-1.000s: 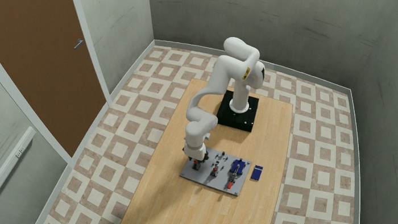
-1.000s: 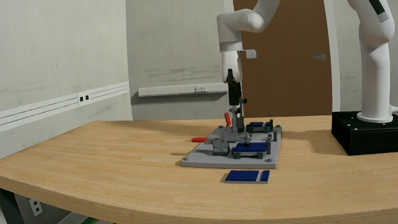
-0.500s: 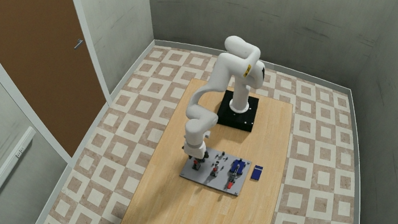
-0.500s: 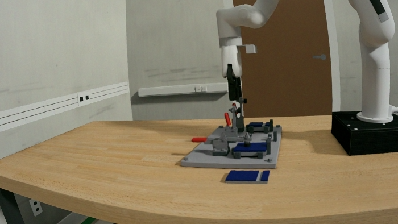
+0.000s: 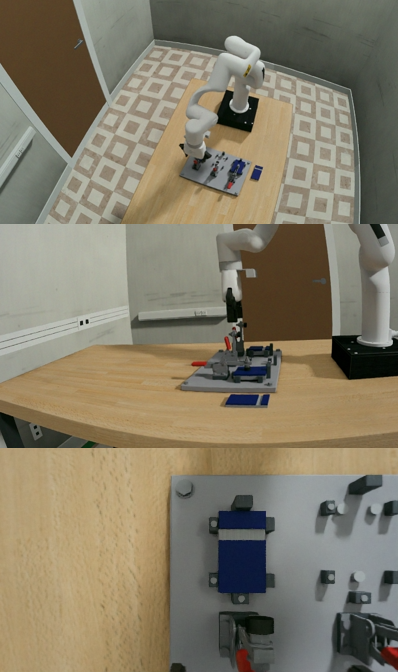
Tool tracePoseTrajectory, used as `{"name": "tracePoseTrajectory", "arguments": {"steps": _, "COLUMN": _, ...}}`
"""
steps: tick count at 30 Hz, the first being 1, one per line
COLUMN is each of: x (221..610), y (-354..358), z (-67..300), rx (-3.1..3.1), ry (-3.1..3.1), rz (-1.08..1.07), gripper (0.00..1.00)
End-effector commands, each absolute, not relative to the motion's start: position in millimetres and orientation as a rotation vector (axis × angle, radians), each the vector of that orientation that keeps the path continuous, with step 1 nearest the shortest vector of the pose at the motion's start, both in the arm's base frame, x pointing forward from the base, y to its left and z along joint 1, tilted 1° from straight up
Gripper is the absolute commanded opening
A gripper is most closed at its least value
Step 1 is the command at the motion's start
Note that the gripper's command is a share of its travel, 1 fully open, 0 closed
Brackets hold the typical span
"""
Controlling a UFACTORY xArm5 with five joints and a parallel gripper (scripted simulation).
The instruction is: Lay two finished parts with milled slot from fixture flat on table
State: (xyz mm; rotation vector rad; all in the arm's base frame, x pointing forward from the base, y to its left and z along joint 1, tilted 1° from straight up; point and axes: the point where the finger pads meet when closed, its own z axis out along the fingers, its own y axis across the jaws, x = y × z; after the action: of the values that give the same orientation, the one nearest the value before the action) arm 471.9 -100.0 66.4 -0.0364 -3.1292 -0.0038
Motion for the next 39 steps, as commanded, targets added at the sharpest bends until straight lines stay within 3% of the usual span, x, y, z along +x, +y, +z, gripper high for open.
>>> {"name": "tracePoseTrajectory", "arguments": {"steps": 1, "x": 473.4, "y": -100.3, "z": 66.1, "rx": -0.037, "ry": -3.134, "rz": -0.002, "gripper": 1.0}}
{"name": "tracePoseTrajectory", "arguments": {"steps": 27, "x": 471.9, "y": -100.2, "z": 55.3, "rx": -0.037, "ry": -3.134, "rz": -0.002, "gripper": 1.0}}
{"name": "tracePoseTrajectory", "arguments": {"steps": 39, "x": 449.5, "y": -99.6, "z": 55.4, "rx": -0.037, "ry": -3.134, "rz": -0.002, "gripper": 1.0}}
